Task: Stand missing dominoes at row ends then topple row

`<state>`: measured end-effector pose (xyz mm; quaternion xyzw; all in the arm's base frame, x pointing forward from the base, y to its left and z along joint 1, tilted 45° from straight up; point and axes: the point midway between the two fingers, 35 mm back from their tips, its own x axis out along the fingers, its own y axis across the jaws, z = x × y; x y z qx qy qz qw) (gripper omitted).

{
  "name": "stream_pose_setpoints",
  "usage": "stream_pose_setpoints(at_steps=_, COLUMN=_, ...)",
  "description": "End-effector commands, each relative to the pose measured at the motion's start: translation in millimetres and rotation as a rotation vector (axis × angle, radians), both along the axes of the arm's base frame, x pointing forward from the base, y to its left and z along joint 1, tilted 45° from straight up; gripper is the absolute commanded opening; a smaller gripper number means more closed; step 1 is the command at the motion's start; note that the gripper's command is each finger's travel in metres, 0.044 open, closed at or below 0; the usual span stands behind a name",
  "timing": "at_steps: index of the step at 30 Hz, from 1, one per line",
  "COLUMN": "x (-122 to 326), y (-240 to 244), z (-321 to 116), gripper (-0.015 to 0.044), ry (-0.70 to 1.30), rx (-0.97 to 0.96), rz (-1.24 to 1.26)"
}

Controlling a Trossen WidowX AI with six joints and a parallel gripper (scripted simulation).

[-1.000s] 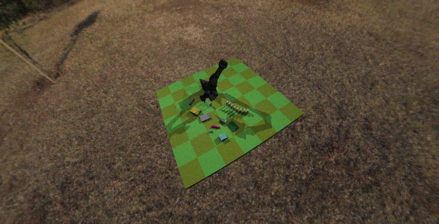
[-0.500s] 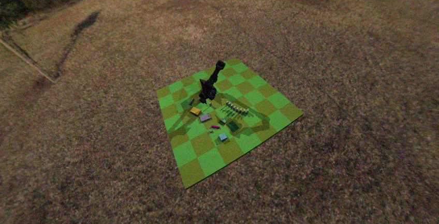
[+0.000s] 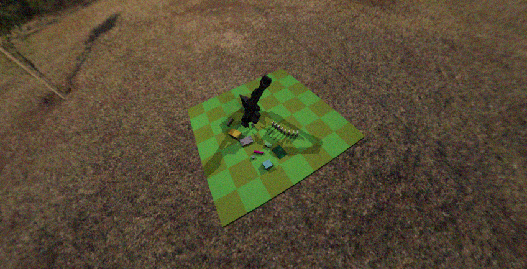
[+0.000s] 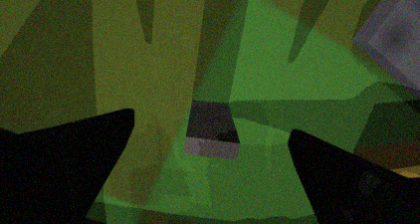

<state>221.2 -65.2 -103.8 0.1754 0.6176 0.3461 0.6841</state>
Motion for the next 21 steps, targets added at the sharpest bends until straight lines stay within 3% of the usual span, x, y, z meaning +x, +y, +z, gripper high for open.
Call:
stream_pose_setpoints(at_steps=1, x=-1.9, y=5.2, z=-3.4, gripper=0.044, ry=0.009, rx=0.007, rz=-0.004)
stream_pose_setpoints(at_steps=2, x=-1.9, y=5.4, z=-3.6, gripper=0.044, ry=0.009, rx=0.007, rz=-0.004)
stream_pose_setpoints(at_steps=15, x=-1.9, y=5.4, z=-3.6, gripper=0.0107, ry=0.009, rx=0.007, rz=-0.004)
stream_pose_setpoints(at_steps=21, x=-1.9, y=5.4, z=-3.6, gripper=0.0107, ry=0.009, rx=0.007, rz=-0.004)
